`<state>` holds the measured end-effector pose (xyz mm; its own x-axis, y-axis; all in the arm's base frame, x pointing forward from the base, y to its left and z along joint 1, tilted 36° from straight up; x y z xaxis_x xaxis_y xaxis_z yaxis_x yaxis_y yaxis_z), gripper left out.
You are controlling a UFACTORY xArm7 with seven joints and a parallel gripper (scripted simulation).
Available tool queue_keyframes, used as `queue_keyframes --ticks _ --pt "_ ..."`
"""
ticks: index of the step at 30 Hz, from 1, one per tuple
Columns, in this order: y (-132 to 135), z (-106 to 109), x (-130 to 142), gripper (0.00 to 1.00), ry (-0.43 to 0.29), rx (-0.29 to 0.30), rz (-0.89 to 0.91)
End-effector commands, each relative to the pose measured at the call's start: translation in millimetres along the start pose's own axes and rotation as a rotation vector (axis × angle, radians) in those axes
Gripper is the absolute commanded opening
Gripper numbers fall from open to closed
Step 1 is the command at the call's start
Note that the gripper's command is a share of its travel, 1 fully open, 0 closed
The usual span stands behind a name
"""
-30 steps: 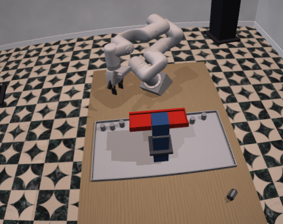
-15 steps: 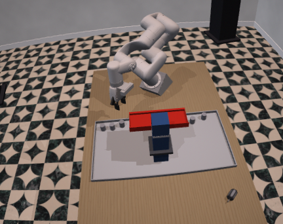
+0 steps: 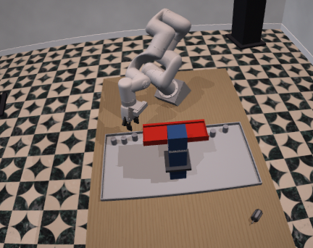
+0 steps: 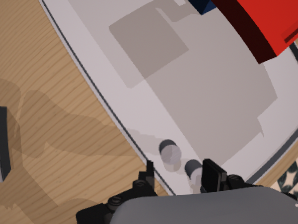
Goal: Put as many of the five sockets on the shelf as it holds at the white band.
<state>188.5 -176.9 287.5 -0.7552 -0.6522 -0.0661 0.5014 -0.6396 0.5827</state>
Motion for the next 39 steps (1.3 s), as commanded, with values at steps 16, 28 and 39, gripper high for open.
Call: queue_keyframes --ticks 16,28,39 --pt "2.6 -19.0 -0.7 0.61 0.001 0.002 0.001" --pt "2.8 -30.4 -0.8 0.61 0.001 0.002 0.001" --pt "3.2 -48.9 -0.9 0.61 0.001 0.002 0.001"
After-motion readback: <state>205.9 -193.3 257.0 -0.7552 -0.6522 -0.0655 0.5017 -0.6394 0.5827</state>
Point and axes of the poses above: the point where the finger pads meet when closed, its own z axis back along the fingers, its own y axis across the jaws, x = y × z, the point moved 6 cm from there along z, back along the fingers, and after that the axes turned 7 degrees about -z, right-handed, at the moved point
